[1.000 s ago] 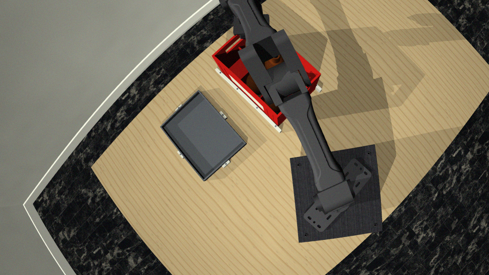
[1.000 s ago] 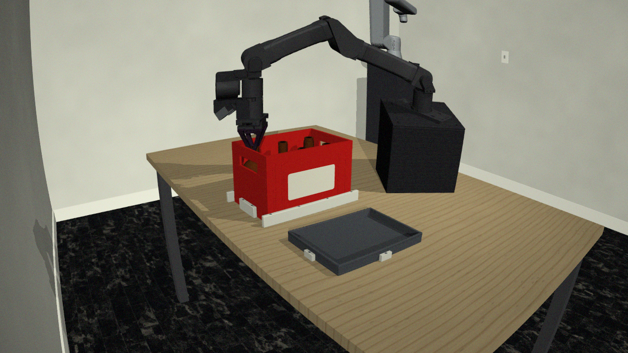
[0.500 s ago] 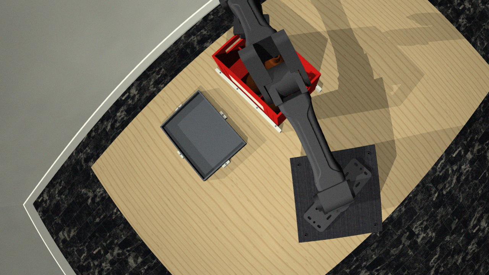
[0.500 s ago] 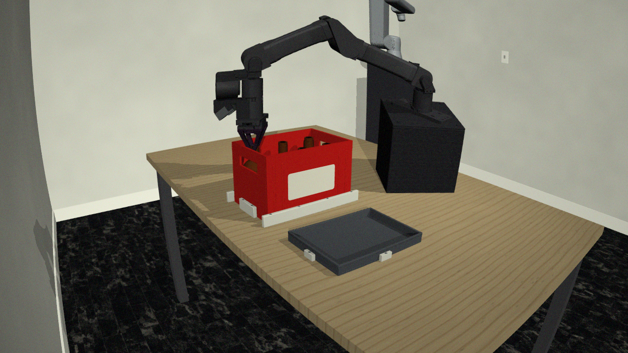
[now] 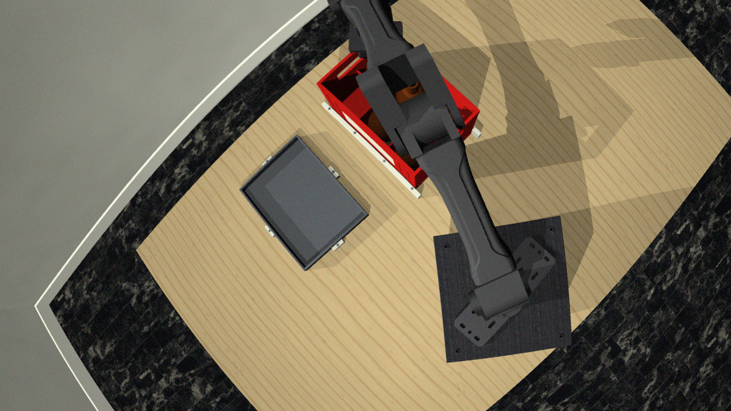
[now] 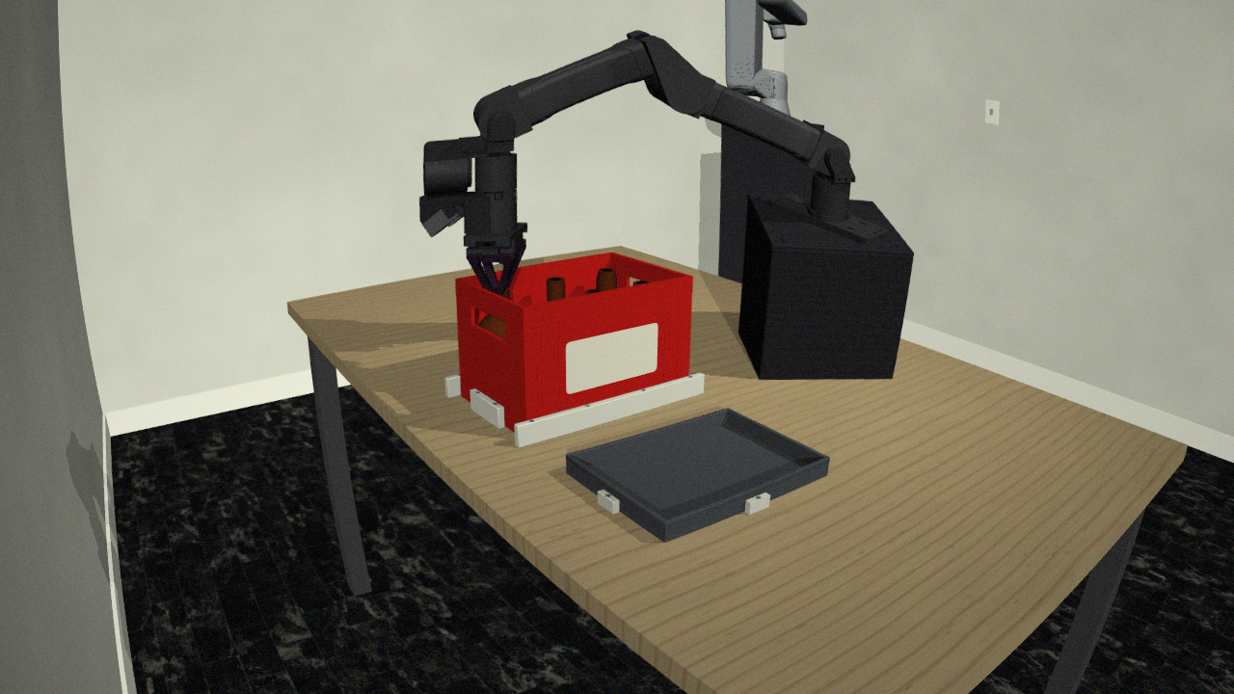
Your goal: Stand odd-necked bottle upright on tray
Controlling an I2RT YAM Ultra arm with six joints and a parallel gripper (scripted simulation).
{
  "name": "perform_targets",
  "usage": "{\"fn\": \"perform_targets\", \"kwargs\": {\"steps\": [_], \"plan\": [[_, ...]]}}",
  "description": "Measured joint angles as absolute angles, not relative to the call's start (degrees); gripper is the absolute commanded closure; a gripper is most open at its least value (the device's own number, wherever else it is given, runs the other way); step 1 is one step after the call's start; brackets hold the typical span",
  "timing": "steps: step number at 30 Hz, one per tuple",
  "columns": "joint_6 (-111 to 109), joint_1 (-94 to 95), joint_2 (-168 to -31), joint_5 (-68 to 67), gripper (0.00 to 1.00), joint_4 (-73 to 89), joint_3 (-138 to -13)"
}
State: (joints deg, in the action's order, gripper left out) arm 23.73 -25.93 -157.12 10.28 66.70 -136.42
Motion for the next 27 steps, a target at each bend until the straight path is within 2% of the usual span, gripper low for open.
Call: {"fn": "perform_targets", "kwargs": {"steps": [14,15,27], "plan": [[23.73,-25.93,-157.12,10.28,1.0,66.7,-136.42],[23.73,-25.93,-157.12,10.28,0.39,66.7,-136.42],[23.73,-25.96,-157.12,10.09,0.39,67.2,-136.42]]}}
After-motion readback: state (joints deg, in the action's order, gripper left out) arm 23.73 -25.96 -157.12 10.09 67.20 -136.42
